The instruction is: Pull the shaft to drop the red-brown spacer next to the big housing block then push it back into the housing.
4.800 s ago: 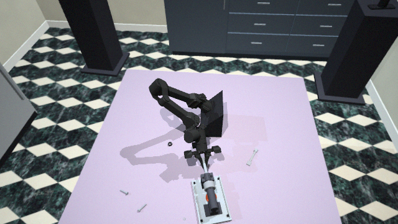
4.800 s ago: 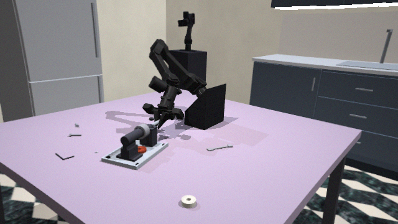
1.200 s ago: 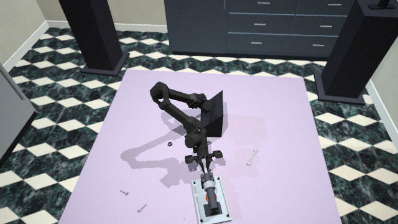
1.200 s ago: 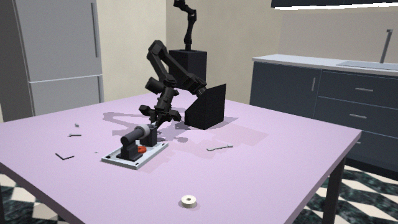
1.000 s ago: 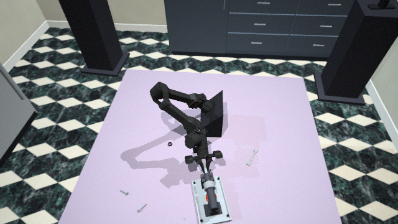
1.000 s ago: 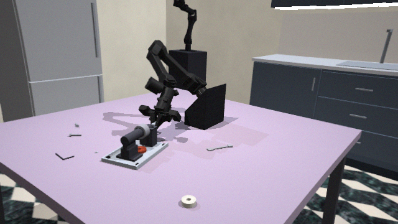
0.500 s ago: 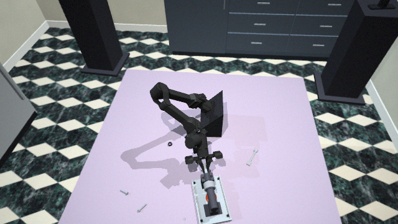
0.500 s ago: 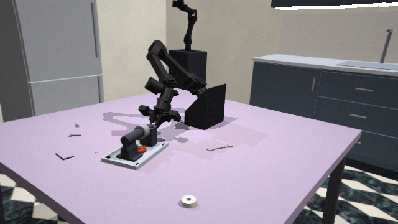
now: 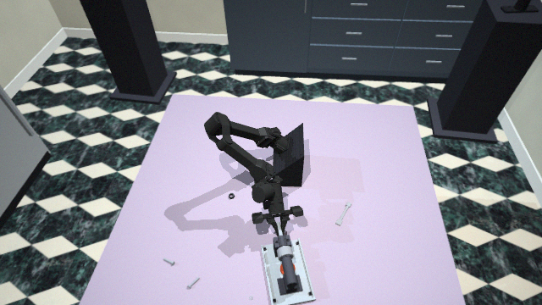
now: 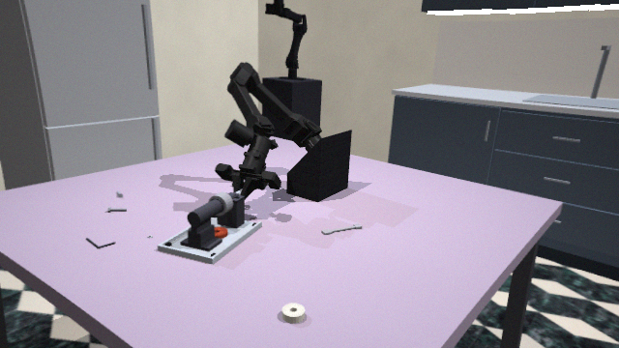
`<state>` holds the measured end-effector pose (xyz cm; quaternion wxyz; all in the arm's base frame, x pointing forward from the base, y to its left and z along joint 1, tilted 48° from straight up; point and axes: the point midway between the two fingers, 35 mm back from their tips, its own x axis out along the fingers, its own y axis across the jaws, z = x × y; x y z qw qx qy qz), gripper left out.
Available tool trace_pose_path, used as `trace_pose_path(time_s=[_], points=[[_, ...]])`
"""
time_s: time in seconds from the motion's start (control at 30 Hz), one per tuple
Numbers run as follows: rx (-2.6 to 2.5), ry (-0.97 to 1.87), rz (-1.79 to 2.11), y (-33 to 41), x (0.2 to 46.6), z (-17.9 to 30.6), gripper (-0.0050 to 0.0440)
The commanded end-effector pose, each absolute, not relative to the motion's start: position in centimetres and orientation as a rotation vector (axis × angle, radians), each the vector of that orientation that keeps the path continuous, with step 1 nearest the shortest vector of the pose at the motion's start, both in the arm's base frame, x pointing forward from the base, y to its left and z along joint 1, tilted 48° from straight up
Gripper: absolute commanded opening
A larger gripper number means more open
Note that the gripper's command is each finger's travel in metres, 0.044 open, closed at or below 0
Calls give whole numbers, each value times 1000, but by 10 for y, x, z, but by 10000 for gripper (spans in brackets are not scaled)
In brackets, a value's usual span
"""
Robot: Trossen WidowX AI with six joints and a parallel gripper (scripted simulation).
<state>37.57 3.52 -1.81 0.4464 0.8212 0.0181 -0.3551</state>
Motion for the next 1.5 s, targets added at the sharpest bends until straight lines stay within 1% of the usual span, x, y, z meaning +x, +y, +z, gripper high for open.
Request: trace_pose_path(time_s=[0.0,1.3,1.33,1.47], points=[[2055,49,-845,43,385,-12,-50],[2055,49,-845,44,387,-12,-50],[2046,42,-858,39,382,-13,24],[2046,42,-858,39,382,-13,120]])
